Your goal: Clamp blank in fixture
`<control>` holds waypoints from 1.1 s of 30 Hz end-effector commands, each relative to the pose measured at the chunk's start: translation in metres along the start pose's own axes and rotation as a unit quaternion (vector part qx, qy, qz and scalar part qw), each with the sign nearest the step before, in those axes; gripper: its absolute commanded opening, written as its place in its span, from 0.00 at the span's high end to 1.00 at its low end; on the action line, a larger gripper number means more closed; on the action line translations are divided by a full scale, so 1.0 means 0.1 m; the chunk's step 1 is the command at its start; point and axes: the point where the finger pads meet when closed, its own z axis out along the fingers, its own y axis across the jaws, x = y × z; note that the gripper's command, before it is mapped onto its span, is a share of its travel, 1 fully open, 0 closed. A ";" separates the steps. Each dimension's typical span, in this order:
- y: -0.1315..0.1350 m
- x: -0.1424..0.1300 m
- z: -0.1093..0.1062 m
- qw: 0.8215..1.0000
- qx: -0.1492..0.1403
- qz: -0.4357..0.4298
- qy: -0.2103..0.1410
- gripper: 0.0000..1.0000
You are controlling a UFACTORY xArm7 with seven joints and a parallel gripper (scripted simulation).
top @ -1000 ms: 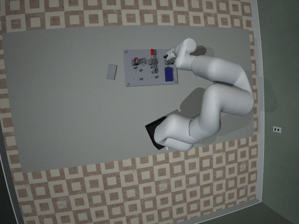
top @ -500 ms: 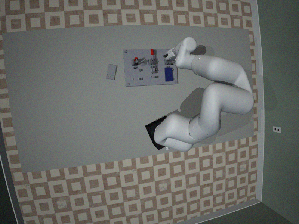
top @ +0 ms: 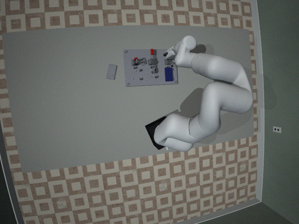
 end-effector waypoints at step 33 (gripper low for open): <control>0.00 0.28 0.12 1.000 -0.001 0.000 0.004 1.00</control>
